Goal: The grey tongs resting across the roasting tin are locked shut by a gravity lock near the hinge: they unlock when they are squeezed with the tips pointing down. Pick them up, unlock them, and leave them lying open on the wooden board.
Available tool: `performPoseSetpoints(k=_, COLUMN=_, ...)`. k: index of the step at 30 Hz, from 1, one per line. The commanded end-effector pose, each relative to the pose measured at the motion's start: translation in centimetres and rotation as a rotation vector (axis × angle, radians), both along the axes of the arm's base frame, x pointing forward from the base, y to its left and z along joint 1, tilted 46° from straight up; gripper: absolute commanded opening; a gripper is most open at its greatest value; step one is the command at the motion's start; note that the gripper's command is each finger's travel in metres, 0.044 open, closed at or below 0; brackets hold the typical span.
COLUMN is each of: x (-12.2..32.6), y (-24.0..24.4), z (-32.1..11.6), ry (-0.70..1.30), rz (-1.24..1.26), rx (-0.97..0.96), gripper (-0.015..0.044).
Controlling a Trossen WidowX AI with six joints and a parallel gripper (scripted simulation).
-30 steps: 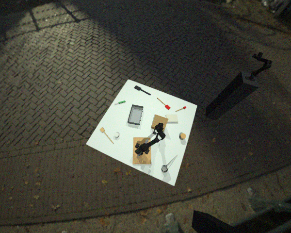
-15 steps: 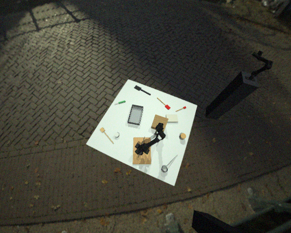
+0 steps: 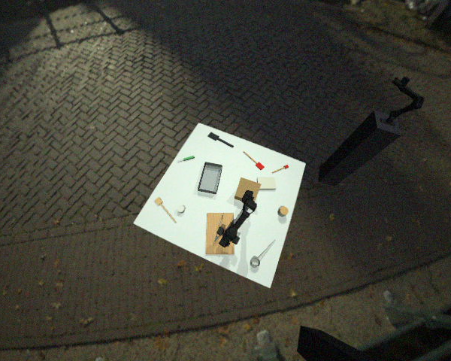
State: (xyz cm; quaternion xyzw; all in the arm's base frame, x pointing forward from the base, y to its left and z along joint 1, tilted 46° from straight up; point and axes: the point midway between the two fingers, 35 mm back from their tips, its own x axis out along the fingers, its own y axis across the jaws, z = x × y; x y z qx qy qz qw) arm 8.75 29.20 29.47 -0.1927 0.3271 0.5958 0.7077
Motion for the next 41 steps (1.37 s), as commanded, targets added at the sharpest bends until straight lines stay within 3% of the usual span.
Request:
performPoseSetpoints(k=1, x=-3.5, y=-0.7, z=1.7, ry=0.002, rz=-0.006, rx=0.010, gripper=0.0440)
performPoseSetpoints(k=7, x=-7.5, y=-2.3, z=3.7, ry=0.012, rz=-0.007, rx=0.040, gripper=0.0440)
performPoseSetpoints(k=17, x=-7.5, y=-6.0, z=6.6, ry=0.011, rz=0.008, rx=0.043, gripper=0.0440)
performPoseSetpoints(k=41, x=-7.5, y=-6.0, z=6.6, ry=0.011, rz=0.008, rx=0.043, gripper=0.0440)
